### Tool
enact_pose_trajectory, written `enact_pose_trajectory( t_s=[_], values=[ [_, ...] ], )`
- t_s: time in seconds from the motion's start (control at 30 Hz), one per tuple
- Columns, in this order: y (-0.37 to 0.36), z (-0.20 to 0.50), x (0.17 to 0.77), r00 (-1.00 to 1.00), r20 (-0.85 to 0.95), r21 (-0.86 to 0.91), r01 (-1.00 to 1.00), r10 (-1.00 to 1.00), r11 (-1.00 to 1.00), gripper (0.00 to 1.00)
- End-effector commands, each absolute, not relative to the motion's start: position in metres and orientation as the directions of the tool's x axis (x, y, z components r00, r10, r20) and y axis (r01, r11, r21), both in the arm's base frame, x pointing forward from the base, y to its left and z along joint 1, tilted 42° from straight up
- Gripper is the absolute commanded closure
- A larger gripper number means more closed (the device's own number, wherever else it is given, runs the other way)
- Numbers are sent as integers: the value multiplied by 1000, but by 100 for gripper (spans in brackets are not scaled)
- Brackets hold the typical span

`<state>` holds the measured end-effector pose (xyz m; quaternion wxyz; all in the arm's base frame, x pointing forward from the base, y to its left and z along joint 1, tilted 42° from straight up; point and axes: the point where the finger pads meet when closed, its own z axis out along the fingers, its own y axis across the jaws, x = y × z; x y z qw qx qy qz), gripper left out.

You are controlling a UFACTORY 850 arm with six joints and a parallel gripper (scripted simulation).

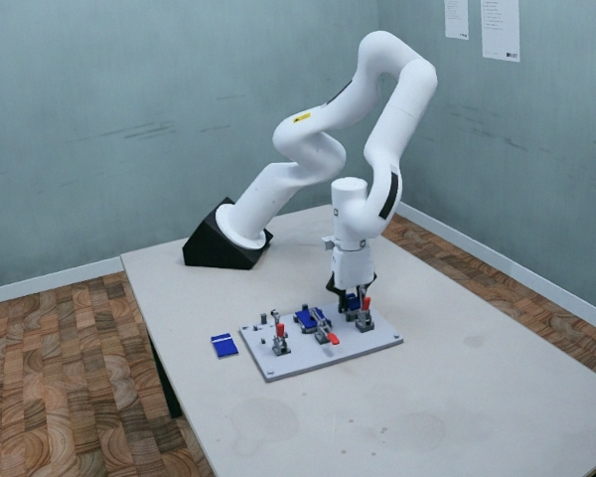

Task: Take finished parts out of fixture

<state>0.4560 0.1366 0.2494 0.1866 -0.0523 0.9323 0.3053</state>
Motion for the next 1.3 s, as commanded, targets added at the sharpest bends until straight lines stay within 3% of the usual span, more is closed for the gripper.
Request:
enact_pose_trajectory(
  t_s=[0.0,1.27],
  values=[
    [133,254,455,-925,-381,550,-212,17,808,100],
    [124,266,450,-925,-381,550,-212,17,808,100]
  ],
)
